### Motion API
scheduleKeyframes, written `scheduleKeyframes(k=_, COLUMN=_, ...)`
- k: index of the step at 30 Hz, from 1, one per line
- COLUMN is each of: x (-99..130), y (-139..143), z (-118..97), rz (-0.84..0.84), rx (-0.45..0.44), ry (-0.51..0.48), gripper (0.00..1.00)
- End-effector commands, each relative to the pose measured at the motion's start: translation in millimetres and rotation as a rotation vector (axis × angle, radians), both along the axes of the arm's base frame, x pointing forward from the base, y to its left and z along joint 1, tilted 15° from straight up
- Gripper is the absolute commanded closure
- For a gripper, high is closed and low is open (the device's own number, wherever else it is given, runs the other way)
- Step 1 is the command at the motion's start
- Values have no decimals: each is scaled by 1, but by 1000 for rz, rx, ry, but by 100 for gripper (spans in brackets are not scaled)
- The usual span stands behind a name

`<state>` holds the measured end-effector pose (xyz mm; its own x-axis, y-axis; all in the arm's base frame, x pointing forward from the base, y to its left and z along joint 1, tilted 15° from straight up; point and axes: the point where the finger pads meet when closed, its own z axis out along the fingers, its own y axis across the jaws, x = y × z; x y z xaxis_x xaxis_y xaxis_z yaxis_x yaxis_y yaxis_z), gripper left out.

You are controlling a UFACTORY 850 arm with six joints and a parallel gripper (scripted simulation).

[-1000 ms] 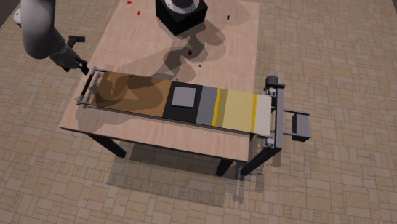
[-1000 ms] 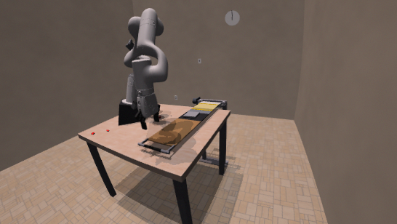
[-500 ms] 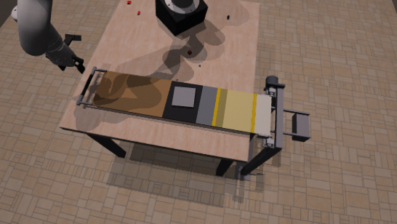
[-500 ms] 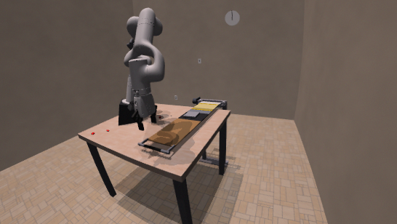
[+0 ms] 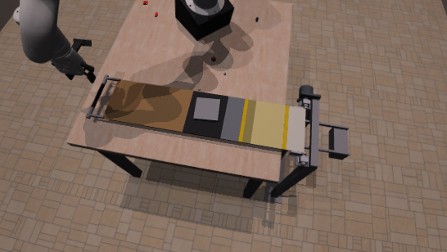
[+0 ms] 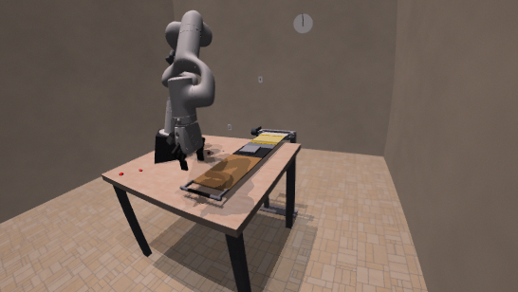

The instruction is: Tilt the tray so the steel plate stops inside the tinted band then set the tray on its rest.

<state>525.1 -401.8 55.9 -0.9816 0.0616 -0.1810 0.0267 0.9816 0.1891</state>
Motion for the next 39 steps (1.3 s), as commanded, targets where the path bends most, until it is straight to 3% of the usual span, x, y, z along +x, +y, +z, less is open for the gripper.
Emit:
scheduleKeyframes(k=1, x=5, y=5, z=-28, rz=0, rx=0, ry=0, gripper=0)
scheduleKeyframes(k=5, x=7, y=10, z=-47, rz=0, rx=-1, ry=2, gripper=0)
scheduleKeyframes(k=6, x=7, y=10, z=-47, rz=0, rx=-1, ry=2, gripper=60)
scheduleKeyframes(k=39, x=7, y=10, z=-47, rz=0, rx=-1, ry=2, gripper=60)
